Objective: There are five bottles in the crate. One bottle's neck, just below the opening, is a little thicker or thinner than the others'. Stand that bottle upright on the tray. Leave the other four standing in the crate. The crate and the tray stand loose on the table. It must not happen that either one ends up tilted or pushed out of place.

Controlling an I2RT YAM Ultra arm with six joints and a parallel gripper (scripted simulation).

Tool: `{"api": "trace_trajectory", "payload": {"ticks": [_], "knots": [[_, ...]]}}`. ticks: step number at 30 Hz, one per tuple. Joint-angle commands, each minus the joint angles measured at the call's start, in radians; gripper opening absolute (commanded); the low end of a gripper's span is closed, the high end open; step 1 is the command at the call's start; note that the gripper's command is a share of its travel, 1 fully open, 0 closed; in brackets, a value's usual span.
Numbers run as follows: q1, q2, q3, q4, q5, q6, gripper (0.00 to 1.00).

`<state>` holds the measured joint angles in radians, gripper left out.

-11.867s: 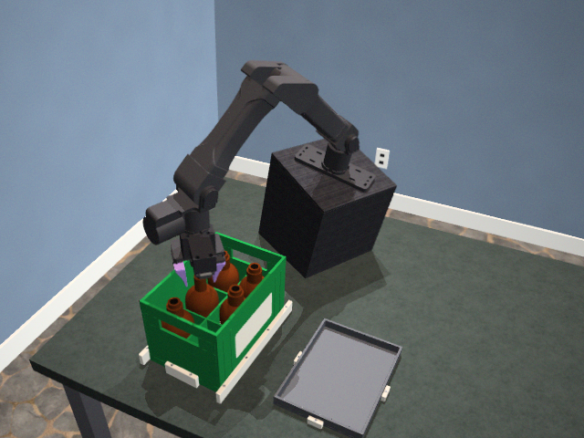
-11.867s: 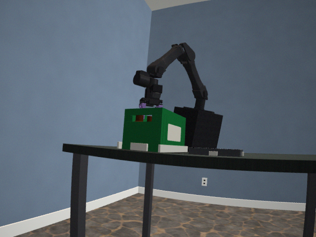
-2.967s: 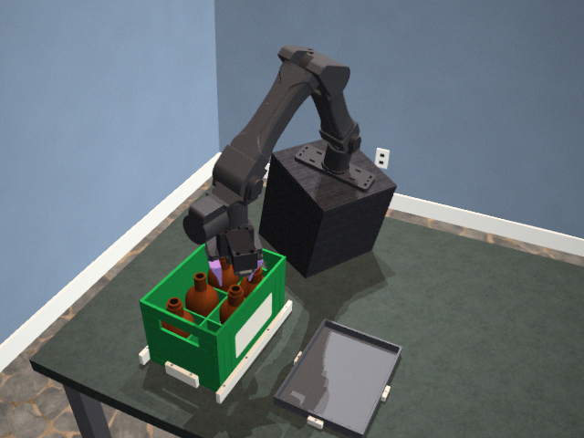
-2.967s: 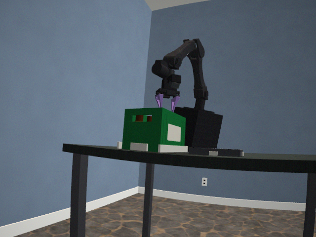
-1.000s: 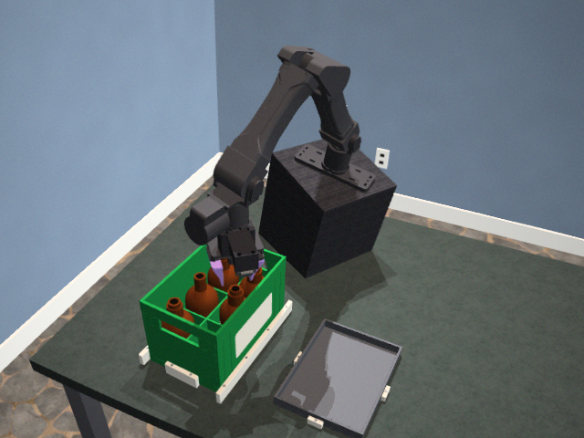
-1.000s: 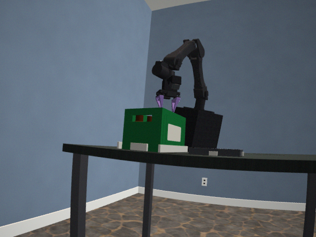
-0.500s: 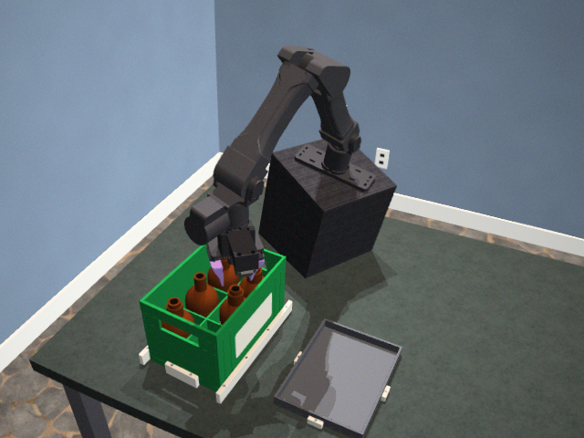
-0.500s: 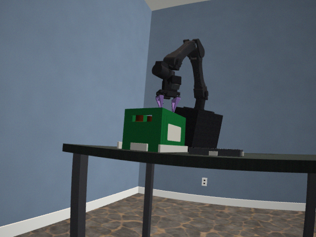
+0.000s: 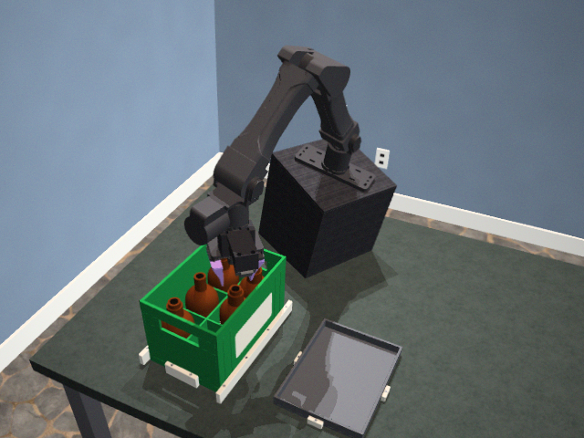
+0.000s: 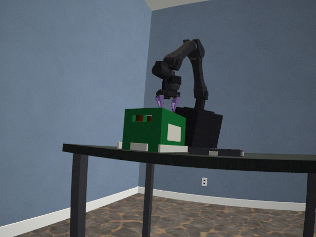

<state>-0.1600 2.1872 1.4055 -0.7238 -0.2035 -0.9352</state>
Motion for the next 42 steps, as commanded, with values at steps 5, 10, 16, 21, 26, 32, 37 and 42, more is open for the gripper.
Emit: {"api": "trace_trajectory", "payload": {"ticks": [5,10,16,21,26,32,37,42], "knots": [[0.004,-0.030,0.026,0.015,-0.002,0.008,0.61],[0.004,0.013,0.038,-0.013,-0.002,0.010,0.61],[0.002,-0.010,0.042,-0.015,-0.002,0.009,0.61],[0.002,-0.010,0.042,-0.015,-0.002,0.009,0.61],[0.002,-0.010,0.042,-0.015,-0.002,0.009,0.61],[0.002,-0.010,0.042,-0.015,-0.002,0.009,0.61],[0.002,-0.010,0.042,-0.015,-0.002,0.009,0.61],[0.002,-0.010,0.042,-0.015,-0.002,0.009,0.61]]}}
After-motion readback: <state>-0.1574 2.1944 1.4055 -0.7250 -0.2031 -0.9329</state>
